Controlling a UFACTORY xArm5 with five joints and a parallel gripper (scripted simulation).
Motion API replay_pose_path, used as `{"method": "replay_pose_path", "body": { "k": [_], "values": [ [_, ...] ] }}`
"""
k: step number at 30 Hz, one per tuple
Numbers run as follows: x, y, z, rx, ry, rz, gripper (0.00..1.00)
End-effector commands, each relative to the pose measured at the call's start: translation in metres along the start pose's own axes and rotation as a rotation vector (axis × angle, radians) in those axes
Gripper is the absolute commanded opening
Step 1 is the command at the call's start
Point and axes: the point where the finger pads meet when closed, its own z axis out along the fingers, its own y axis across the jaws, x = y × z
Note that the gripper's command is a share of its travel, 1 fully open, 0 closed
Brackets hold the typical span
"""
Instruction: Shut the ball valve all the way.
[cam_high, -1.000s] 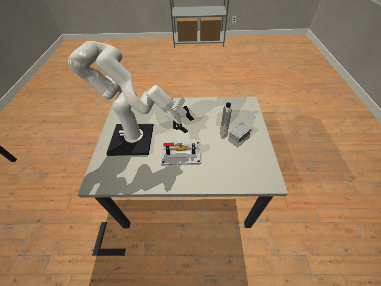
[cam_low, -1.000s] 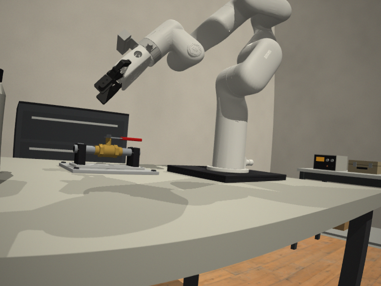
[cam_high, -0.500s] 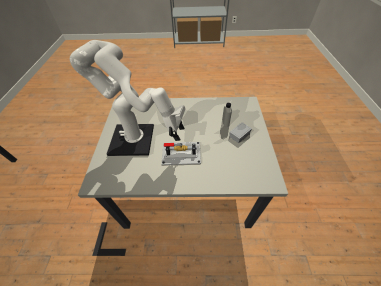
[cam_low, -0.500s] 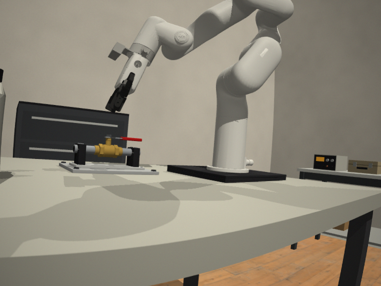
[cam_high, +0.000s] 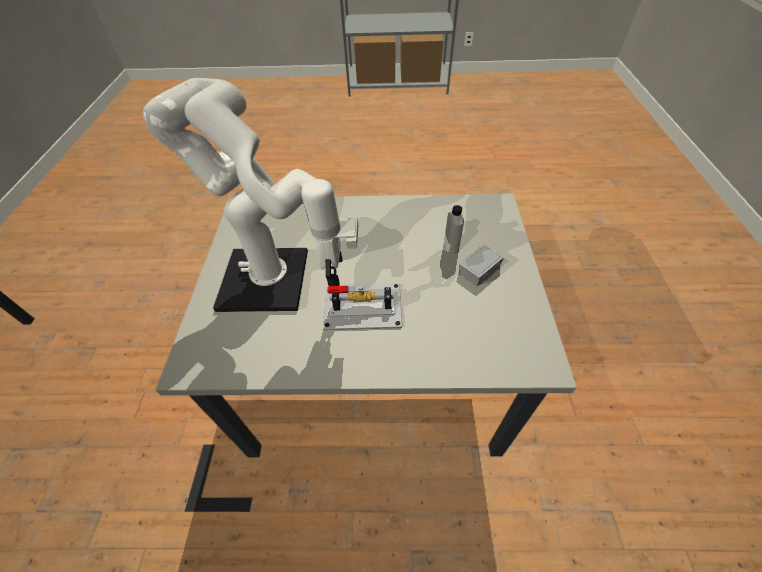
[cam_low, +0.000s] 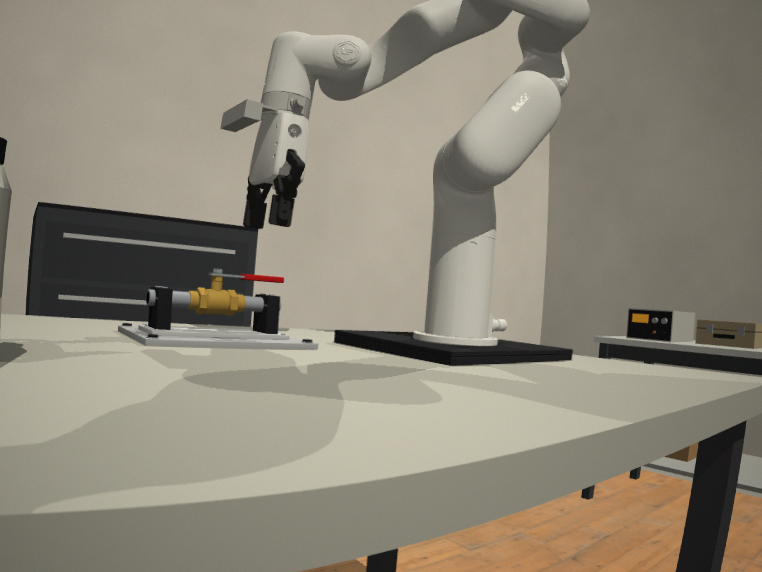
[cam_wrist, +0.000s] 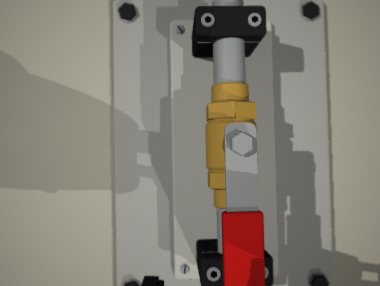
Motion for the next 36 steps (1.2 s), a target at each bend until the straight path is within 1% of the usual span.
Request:
{"method": "replay_pose_path", "body": {
  "k": [1,6,7,36],
  "values": [
    [-0.0122,0.0014,-0.0049,0.026,-0.048,-0.035,1.00],
    [-0.0132,0.0014,-0.0052,0.028,-0.051,-0.037,1.00],
    [-0.0132,0.0014,-0.0052,0.028,-0.051,-0.037,0.00],
    [-0.0132,0.0014,-0.0052,0.028,-0.051,-0.037,0.00]
  ]
}}
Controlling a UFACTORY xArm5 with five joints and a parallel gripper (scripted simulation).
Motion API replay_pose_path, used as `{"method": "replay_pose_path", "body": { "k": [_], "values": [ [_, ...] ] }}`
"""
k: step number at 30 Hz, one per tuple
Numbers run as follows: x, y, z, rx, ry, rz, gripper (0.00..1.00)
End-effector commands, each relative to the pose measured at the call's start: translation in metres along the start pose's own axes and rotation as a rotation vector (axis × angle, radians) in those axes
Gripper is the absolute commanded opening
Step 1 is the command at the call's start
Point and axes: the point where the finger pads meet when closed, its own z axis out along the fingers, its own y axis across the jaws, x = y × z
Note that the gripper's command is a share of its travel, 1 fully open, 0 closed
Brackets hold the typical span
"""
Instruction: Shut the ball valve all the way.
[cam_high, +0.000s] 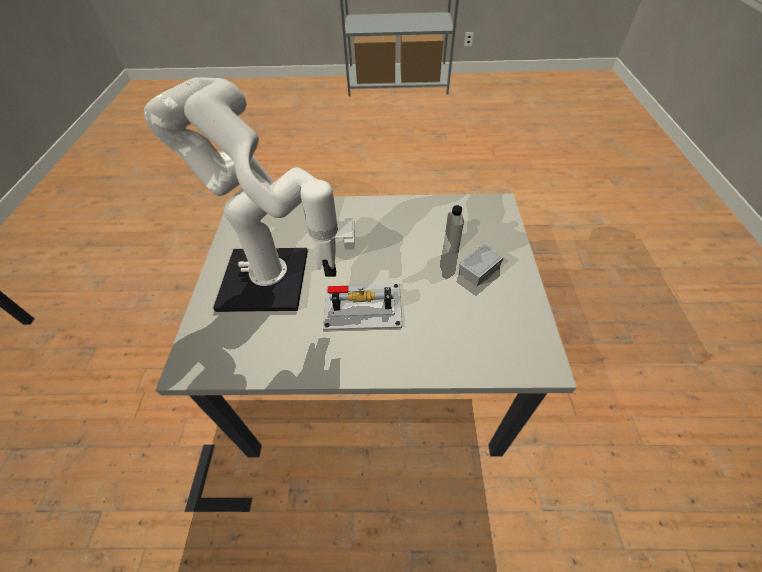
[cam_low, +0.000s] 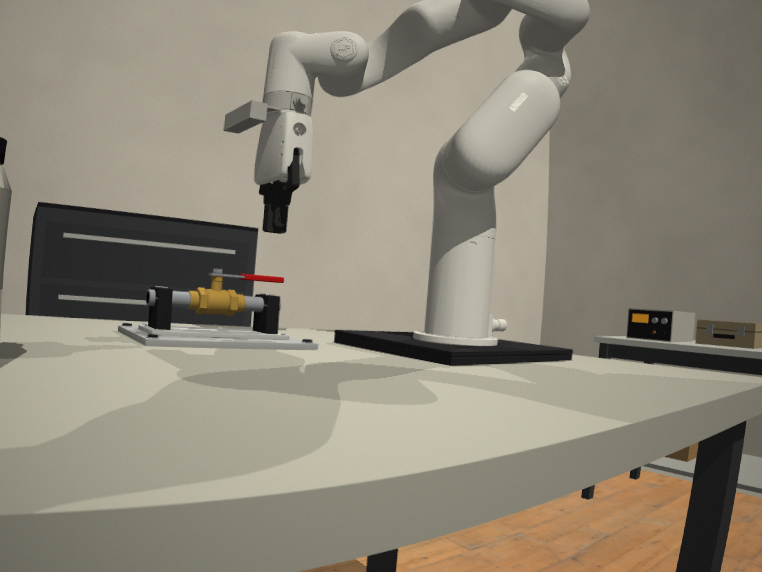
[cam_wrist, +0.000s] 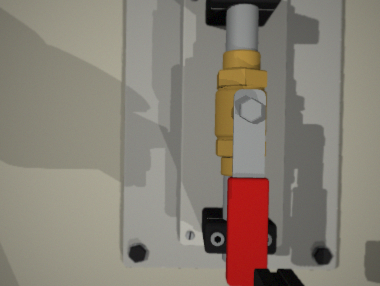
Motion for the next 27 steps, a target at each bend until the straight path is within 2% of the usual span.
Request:
{"method": "replay_pose_path", "body": {
  "k": [1,15,16,27],
  "values": [
    [0.0009,0.0006,-0.0012,-0.002,0.003,0.000,0.00],
    [0.0009,0.0006,-0.0012,-0.002,0.003,0.000,0.00],
    [0.0009,0.0006,-0.0012,-0.002,0.003,0.000,0.69],
    [0.0009,0.0006,-0.0012,-0.002,0.003,0.000,0.69]
  ]
}}
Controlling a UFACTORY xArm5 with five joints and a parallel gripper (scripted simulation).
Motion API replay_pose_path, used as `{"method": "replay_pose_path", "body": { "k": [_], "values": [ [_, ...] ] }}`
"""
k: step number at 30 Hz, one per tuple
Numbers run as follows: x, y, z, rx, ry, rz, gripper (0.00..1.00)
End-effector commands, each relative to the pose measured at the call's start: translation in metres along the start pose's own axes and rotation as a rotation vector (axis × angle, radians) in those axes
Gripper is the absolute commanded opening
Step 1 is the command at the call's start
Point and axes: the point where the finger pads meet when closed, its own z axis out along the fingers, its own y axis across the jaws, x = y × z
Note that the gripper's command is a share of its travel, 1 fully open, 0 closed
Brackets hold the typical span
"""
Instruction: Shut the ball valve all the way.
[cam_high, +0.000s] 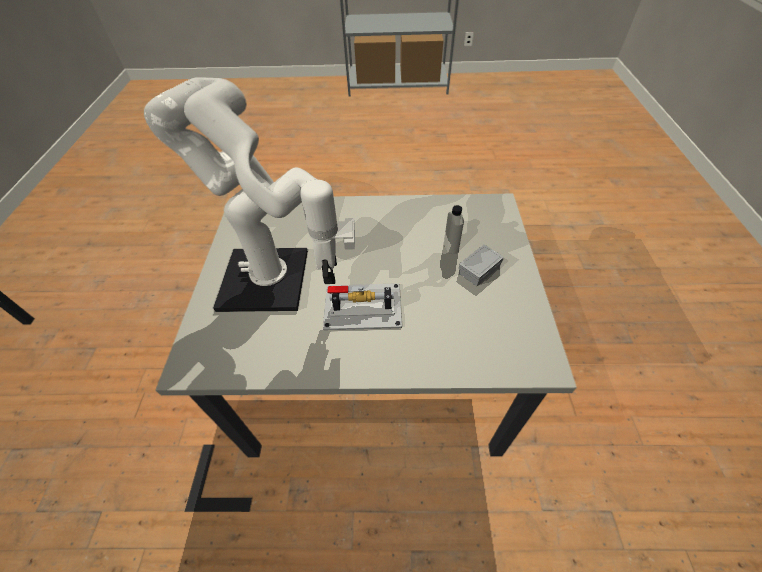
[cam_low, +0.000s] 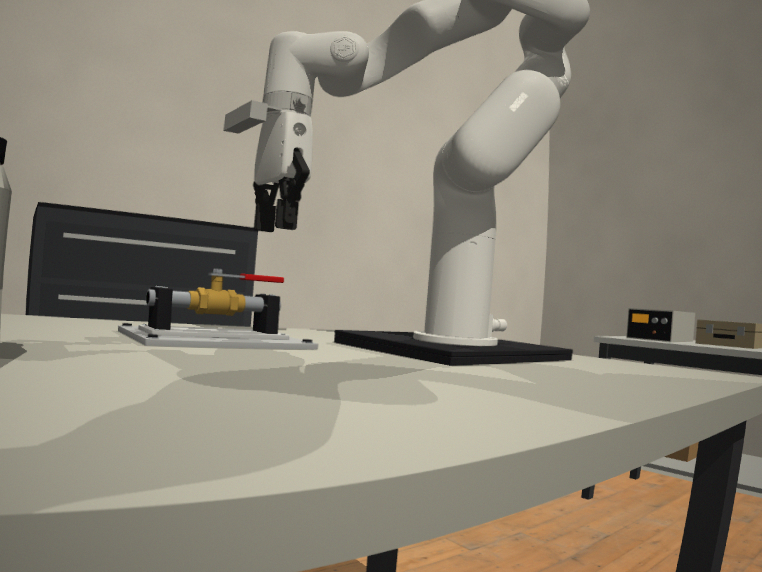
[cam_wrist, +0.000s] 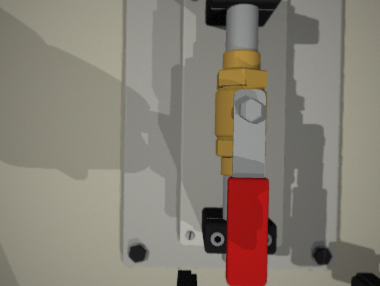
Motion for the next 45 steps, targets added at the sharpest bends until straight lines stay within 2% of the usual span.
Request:
{"method": "replay_pose_path", "body": {
  "k": [1,34,45],
  "values": [
    [0.001,0.001,-0.001,-0.002,0.003,0.000,0.69],
    [0.001,0.001,0.001,-0.002,0.003,0.000,0.69],
    [0.000,0.000,0.013,-0.002,0.003,0.000,0.69]
  ]
}}
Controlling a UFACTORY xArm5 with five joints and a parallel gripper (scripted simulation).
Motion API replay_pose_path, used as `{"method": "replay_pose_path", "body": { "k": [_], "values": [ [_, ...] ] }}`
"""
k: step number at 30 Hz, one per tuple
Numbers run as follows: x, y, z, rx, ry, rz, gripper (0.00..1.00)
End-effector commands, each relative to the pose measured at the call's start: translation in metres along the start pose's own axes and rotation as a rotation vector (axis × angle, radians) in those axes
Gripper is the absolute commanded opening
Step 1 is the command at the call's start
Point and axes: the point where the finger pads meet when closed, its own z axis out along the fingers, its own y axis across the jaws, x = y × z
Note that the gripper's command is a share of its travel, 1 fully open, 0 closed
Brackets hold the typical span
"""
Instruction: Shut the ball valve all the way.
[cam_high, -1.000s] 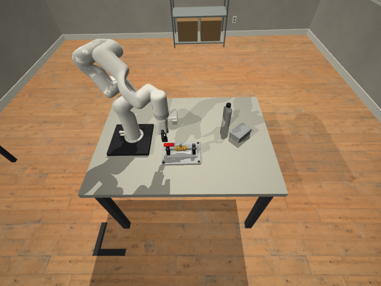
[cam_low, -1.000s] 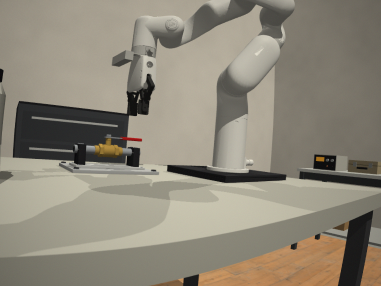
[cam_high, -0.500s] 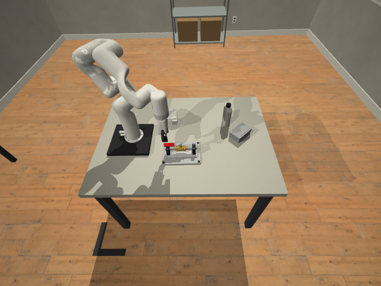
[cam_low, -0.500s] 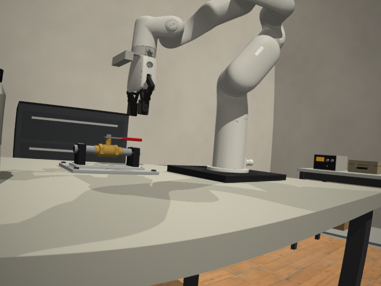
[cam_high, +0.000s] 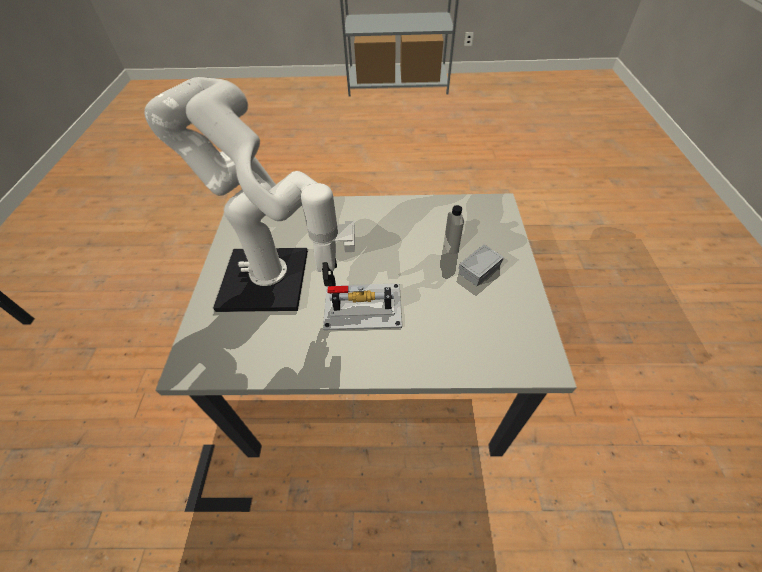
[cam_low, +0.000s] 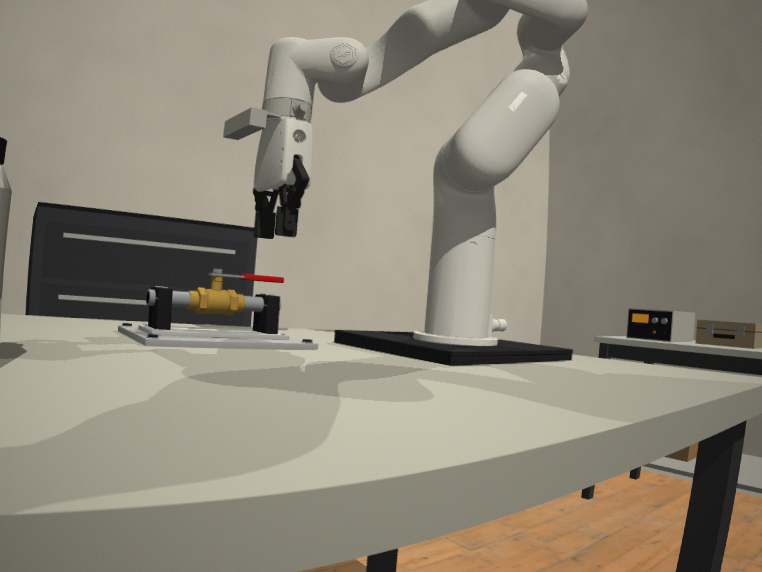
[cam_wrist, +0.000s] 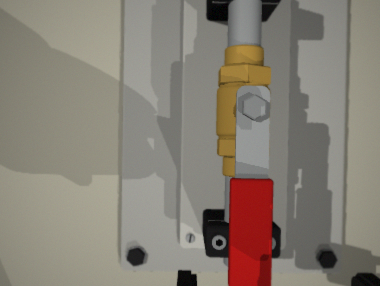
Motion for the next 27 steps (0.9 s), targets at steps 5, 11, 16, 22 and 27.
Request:
{"method": "replay_pose_path", "body": {
  "k": [5,11,16,22,27],
  "values": [
    [0.001,0.001,0.010,-0.002,0.003,0.000,0.69],
    [0.000,0.001,0.018,-0.002,0.003,0.000,0.69],
    [0.000,0.000,0.027,-0.002,0.003,0.000,0.69],
    [0.000,0.000,0.035,-0.002,0.003,0.000,0.69],
    [0.000,0.000,0.039,-0.002,0.003,0.000,0.69]
  ]
}}
